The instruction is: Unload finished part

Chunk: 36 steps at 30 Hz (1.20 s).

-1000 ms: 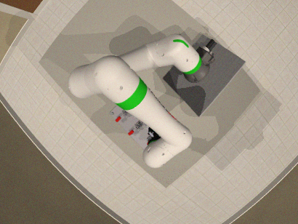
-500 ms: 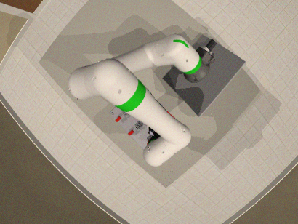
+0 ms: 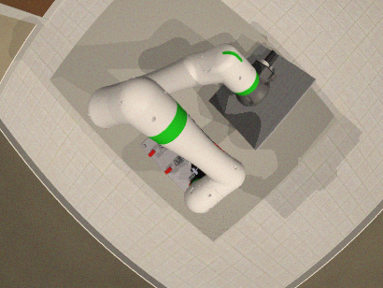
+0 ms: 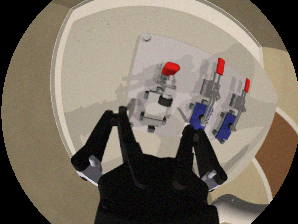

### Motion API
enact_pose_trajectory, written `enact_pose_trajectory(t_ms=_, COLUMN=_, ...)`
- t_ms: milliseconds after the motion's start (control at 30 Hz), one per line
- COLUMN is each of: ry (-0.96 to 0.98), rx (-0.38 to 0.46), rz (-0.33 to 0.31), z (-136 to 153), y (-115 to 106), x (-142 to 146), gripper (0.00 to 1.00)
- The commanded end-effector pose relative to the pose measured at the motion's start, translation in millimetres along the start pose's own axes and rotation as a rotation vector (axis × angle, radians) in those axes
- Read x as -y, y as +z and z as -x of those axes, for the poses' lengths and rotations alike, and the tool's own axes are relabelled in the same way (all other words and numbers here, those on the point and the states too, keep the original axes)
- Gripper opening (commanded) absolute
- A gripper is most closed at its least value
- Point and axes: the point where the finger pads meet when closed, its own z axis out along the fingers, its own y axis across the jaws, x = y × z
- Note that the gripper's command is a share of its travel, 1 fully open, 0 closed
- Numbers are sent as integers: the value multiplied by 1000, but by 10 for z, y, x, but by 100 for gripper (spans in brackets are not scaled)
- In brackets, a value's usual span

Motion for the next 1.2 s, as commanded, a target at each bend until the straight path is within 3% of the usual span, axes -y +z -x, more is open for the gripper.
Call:
enact_pose_trajectory(t_ms=0, ry=0, rx=0, rz=0, z=-1, y=-2, x=2, gripper=58)
enact_pose_trajectory(t_ms=1067, ry=0, rx=0, rz=0, z=-1, y=-2, x=2, gripper=58)
enact_pose_trajectory(t_ms=1100, ry=0, rx=0, rz=0, z=-1, y=-2, x=2, gripper=0)
enact_pose_trajectory(t_ms=1167, ry=0, rx=0, rz=0, z=-1, y=-2, x=2, gripper=0)
